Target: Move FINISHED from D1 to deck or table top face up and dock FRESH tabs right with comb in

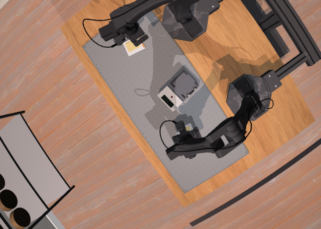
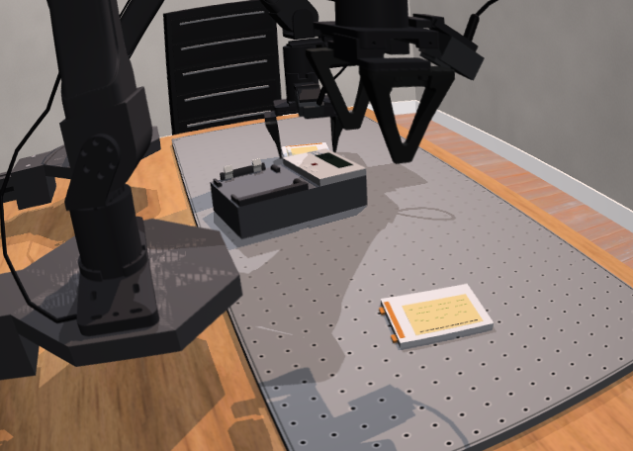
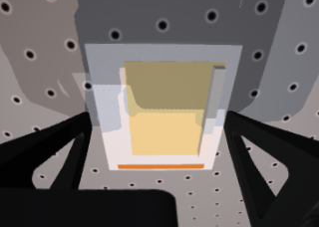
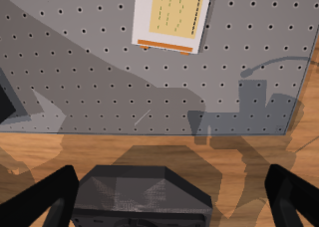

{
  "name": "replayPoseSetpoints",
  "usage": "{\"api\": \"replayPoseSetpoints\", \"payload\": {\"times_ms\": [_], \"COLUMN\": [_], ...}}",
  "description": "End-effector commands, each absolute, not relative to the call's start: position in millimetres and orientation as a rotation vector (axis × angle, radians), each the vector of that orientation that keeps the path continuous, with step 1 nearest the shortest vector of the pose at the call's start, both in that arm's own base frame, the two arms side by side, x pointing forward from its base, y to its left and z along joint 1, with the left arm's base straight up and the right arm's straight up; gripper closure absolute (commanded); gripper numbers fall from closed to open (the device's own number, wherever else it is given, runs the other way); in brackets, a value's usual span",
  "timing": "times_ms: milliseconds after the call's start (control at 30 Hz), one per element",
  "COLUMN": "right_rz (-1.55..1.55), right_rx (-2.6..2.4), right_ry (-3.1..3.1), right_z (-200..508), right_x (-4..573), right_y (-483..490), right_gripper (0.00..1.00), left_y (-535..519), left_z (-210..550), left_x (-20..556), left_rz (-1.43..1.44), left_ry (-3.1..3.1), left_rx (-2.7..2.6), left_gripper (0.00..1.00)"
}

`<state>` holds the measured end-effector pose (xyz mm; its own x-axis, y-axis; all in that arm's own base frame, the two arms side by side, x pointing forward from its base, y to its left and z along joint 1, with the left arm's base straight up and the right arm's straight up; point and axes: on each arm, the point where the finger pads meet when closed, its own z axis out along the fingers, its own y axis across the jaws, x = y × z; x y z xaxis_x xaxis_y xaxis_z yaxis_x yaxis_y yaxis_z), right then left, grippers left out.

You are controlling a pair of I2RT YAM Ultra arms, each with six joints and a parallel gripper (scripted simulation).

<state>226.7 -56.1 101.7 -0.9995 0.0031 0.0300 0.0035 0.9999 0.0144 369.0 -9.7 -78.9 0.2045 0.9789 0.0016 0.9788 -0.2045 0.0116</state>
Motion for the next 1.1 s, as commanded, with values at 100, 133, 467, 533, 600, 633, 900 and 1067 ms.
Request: {"api": "replayPoseSetpoints", "payload": {"times_ms": [100,133,467,533,600,633,900,1067], "right_rz": [0.0,0.0,0.0,0.0,0.0,0.0,0.0,0.0], "right_rx": [-0.019,-0.019,-0.019,-0.019,-0.019,-0.019,-0.019,-0.019], "right_ry": [-3.14,-3.14,-3.14,-3.14,-3.14,-3.14,-3.14,-3.14], "right_z": [112.8,112.8,112.8,112.8,112.8,112.8,112.8,112.8], "right_x": [232.8,232.8,232.8,232.8,232.8,232.8,232.8,232.8], "right_y": [-62.2,-62.2,-62.2,-62.2,-62.2,-62.2,-62.2,-62.2], "right_gripper": [0.0,0.0,0.0,0.0,0.0,0.0,0.0,0.0], "left_y": [-9.7,-9.7,-9.7,-9.7,-9.7,-9.7,-10.1,-10.1], "left_z": [-70.5,-69.2,-67.9,-67.9,-67.9,-67.9,-63.4,-63.4], "left_x": [370.1,370.1,370.1,370.1,370.1,370.1,373.4,373.4], "left_rz": [0.018,0.018,0.018,0.018,0.018,0.018,0.031,0.031], "left_ry": [1.975,1.975,1.975,1.975,1.975,1.975,1.969,1.969], "left_rx": [2.43,2.43,2.43,2.43,2.43,2.43,2.423,2.423], "left_gripper": [0.02,0.02,0.02,0.02,0.02,0.02,0.02,0.02]}}
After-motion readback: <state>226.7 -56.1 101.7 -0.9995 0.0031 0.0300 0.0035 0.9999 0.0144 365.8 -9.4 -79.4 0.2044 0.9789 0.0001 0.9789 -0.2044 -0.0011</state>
